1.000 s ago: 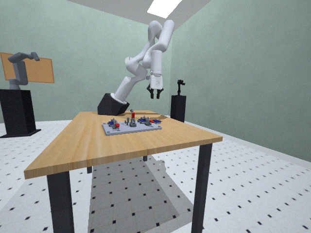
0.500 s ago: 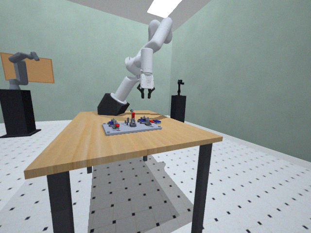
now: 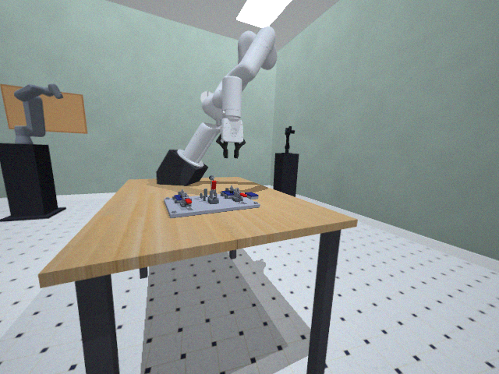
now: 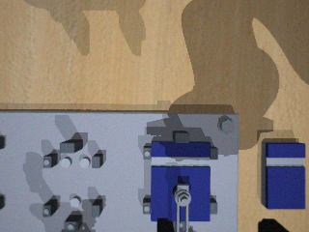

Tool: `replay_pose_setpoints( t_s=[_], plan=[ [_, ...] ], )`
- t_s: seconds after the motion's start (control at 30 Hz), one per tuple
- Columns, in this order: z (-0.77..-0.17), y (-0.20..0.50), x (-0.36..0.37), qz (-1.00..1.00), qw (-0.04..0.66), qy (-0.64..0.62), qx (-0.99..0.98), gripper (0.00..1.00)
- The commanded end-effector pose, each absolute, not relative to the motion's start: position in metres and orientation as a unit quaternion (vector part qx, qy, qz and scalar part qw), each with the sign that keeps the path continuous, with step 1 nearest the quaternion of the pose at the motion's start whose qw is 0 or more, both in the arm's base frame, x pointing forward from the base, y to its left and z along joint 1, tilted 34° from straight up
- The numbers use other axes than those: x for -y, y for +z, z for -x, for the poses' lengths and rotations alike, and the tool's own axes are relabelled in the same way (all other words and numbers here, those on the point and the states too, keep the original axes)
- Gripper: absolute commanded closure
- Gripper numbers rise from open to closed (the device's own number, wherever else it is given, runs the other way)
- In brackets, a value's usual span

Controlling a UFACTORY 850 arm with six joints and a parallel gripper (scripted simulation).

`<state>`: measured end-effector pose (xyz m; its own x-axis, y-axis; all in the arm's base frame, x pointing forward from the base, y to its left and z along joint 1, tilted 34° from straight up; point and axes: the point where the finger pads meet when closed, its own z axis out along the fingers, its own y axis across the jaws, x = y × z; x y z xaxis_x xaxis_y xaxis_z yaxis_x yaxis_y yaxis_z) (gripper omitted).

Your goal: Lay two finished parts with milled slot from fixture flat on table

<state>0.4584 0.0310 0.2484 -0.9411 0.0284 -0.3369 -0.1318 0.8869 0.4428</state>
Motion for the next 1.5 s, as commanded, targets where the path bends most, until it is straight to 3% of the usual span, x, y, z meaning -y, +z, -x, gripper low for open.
replay_pose_setpoints(
  t_s=[0.0,1.47],
  plan=[
    [-0.459,0.249,-0.03,0.027,0.17,0.236,-0.956,0.52],
    [-0.487,0.202,-0.058,0.027,0.17,0.236,-0.956,0.52]
  ],
)
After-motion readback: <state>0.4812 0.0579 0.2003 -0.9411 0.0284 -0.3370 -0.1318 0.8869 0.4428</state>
